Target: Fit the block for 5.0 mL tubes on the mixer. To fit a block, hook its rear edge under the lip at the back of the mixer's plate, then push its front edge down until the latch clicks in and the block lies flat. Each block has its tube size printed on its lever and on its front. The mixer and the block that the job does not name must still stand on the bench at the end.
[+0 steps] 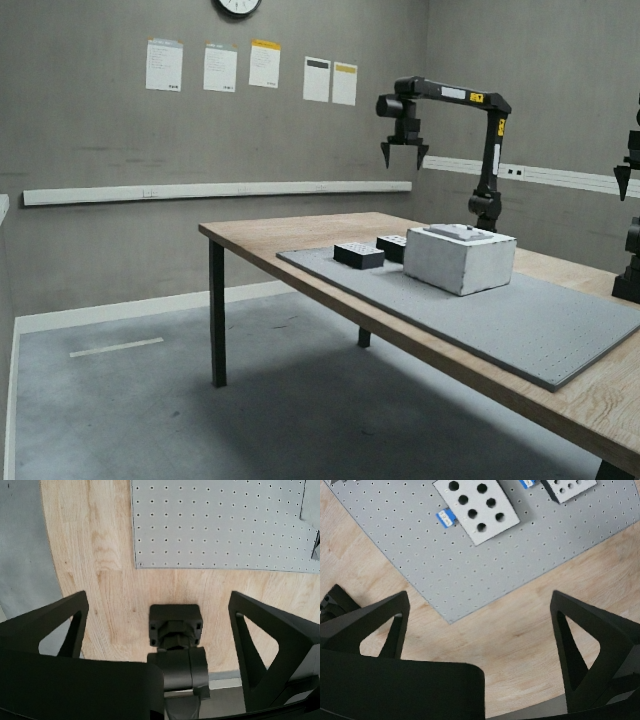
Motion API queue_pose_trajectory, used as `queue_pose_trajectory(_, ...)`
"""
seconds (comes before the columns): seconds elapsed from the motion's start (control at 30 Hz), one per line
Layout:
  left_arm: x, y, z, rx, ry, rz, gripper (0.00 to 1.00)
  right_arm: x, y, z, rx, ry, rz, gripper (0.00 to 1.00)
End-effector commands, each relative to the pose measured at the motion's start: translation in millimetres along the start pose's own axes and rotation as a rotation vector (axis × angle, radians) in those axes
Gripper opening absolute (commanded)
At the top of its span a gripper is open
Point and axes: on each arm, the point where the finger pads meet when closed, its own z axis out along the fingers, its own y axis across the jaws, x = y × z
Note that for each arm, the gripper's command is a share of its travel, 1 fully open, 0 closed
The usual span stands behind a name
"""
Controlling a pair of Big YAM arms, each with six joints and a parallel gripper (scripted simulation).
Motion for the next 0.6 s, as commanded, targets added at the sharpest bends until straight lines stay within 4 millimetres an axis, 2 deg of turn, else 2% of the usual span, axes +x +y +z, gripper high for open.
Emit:
queue_pose_trajectory(0.0,-16,3,-19,-0.012,-0.045,0.006,1.00,-22,-18,-17,0.024,-0.016,-0.108,1.00)
queue_pose_trajectory(0.23,-13,2,-24,-0.015,-0.064,0.006,1.00,-16,-13,-22,0.056,-0.027,-0.260,1.00)
queue_pose_trajectory(0.57,-12,2,-26,-0.016,-0.070,0.006,1.00,-8,-5,-16,0.036,-0.016,-0.398,1.00)
